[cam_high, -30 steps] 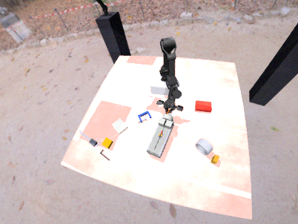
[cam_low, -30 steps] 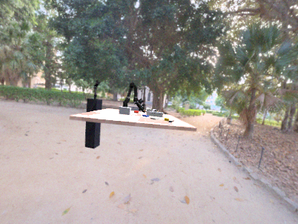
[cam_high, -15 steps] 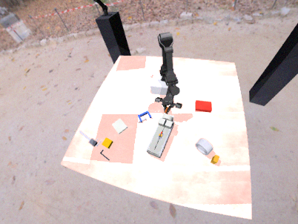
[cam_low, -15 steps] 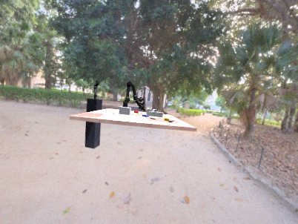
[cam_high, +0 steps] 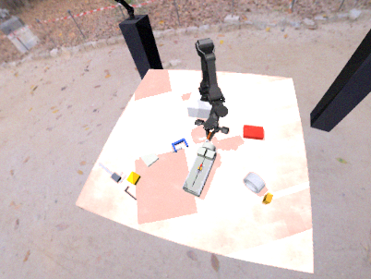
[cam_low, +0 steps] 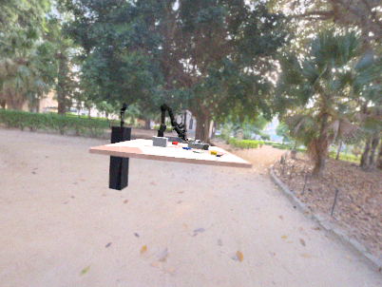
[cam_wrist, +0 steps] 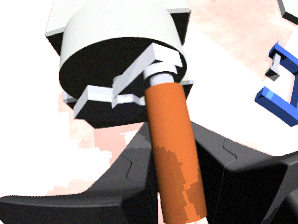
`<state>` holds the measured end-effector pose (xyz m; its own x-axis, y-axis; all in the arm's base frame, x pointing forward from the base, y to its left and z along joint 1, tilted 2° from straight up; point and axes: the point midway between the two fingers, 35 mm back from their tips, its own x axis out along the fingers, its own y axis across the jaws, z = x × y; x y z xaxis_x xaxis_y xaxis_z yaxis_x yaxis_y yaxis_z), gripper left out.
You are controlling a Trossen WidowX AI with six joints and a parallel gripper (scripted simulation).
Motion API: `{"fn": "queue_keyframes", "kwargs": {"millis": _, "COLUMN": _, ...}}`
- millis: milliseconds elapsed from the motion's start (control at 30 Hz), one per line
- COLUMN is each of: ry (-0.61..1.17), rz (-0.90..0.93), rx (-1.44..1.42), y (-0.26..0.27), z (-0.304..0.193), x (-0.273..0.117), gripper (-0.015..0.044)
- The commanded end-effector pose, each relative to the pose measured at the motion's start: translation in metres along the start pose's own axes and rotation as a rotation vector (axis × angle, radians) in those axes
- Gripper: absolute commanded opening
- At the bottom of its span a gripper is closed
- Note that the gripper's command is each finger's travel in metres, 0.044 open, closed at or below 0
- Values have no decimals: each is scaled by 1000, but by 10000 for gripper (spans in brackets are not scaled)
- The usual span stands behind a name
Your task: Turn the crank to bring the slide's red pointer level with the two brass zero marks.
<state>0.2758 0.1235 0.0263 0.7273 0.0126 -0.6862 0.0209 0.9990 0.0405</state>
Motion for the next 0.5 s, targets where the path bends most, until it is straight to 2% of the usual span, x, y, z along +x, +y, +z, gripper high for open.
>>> {"fn": "queue_keyframes", "kwargs": {"millis": 0, "ry": -10, "rz": 9, "rx": 1, "y": 7, "z": 4, "x": -4, "gripper": 0}}
{"fn": "queue_keyframes", "kwargs": {"millis": 467, "ry": -10, "rz": 10, "rx": 1, "y": 17, "z": 5, "x": -6, "gripper": 0}}
